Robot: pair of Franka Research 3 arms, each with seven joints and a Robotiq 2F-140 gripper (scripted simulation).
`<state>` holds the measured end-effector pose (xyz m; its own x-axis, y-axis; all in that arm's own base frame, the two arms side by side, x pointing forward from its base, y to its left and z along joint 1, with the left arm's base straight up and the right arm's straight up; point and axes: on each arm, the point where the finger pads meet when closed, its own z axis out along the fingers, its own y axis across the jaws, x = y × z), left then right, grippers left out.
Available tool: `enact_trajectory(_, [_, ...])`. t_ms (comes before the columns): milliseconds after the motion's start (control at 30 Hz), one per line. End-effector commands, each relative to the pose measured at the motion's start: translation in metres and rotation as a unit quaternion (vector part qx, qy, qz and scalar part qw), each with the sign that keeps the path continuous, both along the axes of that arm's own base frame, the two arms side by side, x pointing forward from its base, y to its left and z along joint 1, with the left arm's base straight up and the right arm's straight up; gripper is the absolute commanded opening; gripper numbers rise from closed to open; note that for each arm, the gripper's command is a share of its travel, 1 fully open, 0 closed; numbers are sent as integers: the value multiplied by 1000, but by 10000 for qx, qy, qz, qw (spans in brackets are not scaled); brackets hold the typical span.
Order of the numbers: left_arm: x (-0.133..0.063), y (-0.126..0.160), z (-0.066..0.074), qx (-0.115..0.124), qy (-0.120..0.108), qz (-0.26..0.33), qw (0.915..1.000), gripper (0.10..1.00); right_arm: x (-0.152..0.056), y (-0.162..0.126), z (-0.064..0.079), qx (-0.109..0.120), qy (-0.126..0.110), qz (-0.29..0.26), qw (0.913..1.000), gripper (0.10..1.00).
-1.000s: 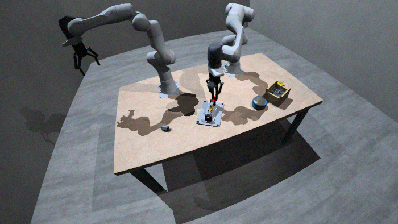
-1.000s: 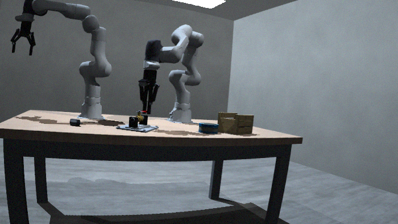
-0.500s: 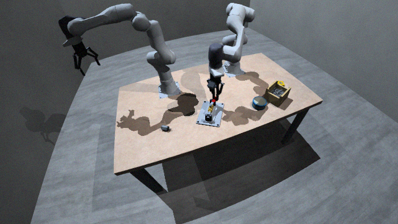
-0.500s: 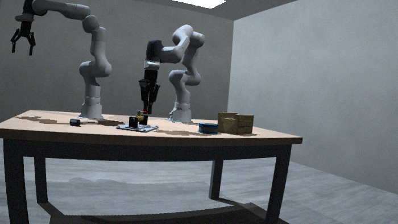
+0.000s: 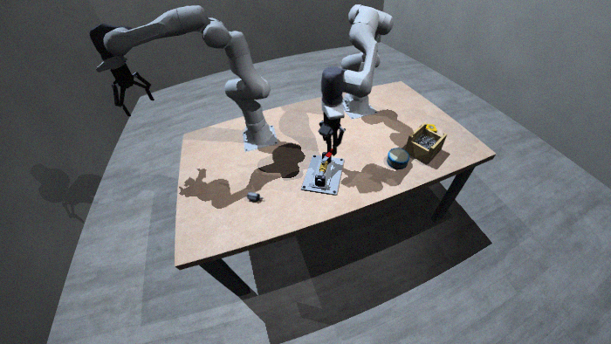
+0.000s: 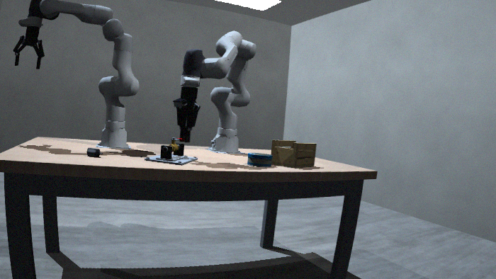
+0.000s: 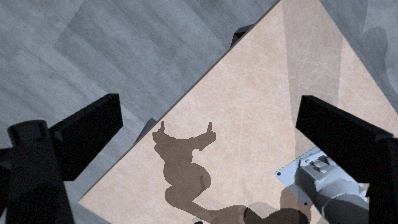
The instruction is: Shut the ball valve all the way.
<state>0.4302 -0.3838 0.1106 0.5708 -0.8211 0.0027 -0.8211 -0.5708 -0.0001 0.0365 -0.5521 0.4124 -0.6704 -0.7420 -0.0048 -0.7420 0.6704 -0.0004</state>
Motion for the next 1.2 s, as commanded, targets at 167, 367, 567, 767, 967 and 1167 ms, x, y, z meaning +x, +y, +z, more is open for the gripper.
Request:
enact_trajectory(167, [1, 1, -2, 11, 8, -534, 9986, 99, 0, 0, 0, -1, 0, 0, 10000, 1000])
enact_trajectory(367, [3, 3, -2, 11, 7, -726, 9974, 99, 0, 0, 0, -1, 0, 0, 10000, 1000])
enact_trajectory(567, [5, 4, -2, 12, 7, -824, 9966, 99, 0, 0, 0, -1, 0, 0, 10000, 1000])
enact_trajectory(767, [7, 5, -2, 12, 7, -1004, 9949, 99, 0, 0, 0, -1, 0, 0, 10000, 1000])
enact_trajectory(967, [10, 7, -2, 12, 7, -1204, 9927, 99, 0, 0, 0, -1, 0, 0, 10000, 1000])
enact_trajectory(1167, [11, 7, -2, 12, 7, -1291, 9916, 99, 0, 0, 0, -1, 0, 0, 10000, 1000])
